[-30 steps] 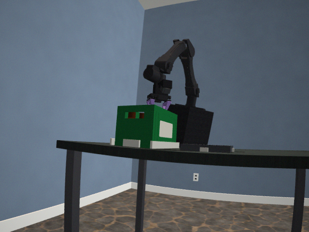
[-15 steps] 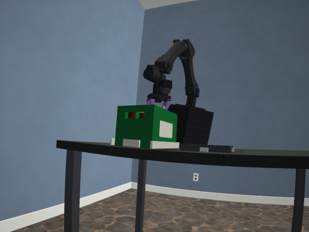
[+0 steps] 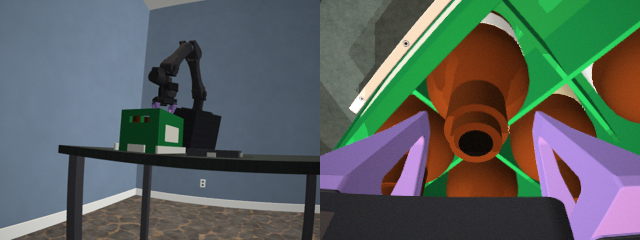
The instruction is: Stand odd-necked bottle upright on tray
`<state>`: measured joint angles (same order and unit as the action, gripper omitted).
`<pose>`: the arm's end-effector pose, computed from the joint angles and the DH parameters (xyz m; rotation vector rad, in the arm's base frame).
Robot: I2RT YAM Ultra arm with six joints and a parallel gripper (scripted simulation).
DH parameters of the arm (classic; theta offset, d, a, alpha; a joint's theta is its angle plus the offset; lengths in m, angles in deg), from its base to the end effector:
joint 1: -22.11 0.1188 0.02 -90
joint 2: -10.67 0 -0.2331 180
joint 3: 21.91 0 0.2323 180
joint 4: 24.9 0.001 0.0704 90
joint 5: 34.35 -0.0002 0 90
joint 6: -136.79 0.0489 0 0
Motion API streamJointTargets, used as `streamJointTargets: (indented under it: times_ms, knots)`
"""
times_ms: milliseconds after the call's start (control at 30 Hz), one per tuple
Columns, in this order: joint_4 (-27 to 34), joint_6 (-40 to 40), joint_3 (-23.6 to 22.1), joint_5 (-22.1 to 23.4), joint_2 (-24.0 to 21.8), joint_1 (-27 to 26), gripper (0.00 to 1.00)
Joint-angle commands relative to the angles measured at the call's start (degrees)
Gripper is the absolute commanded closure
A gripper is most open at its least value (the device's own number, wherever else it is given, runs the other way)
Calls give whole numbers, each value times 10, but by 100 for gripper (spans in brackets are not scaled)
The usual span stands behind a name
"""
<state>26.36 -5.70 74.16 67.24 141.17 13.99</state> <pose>0.3695 -0.0418 0.0467 -1.1312 2.7440 0.2037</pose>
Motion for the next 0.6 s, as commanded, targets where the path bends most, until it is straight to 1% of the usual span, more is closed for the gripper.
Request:
streamJointTargets:
  times_ms: [0, 333, 367, 567]
  knots:
    - [-11, 4, -11, 0, -1, 1, 39]
    - [-11, 4, -11, 0, -1, 1, 39]
    - [-11, 4, -11, 0, -1, 1, 100]
    - [-11, 3, -9, 2, -1, 1, 100]
